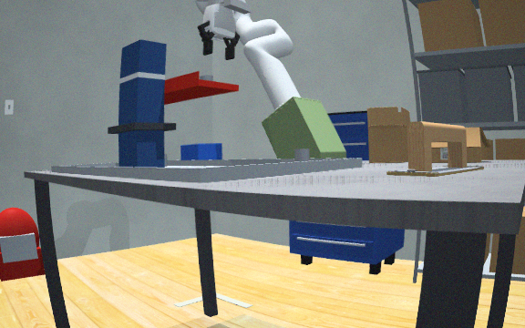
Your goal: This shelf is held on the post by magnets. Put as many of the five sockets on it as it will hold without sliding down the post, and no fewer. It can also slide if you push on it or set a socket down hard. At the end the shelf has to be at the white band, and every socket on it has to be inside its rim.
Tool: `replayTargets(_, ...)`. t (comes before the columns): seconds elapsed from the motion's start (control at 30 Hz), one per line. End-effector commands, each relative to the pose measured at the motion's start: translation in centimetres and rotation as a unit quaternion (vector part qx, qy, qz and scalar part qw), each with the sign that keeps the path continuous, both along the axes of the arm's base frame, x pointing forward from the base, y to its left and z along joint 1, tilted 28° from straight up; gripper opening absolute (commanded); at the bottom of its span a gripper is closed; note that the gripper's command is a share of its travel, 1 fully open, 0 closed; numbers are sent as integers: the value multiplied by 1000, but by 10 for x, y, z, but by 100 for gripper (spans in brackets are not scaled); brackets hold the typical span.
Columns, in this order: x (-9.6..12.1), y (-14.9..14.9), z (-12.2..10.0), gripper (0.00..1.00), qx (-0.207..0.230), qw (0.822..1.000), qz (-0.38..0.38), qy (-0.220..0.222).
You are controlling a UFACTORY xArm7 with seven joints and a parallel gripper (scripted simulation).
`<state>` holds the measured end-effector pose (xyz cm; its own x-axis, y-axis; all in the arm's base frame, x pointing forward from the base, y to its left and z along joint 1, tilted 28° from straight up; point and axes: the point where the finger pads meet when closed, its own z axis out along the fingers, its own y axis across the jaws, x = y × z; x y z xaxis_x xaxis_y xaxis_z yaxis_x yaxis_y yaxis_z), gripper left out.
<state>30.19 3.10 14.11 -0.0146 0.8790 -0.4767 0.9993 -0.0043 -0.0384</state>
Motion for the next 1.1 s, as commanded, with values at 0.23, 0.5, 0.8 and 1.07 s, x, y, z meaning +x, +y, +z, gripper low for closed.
replayTargets(0.23,7,-58,27,61,2,1000,1,-2)
replayTargets(0.5,-3,-121,52,61,2,1000,2,-3)
replayTargets(0.8,-28,-185,72,61,2,1000,1,-2)
replayTargets(1.07,-67,-245,83,61,2,1000,-1,2)
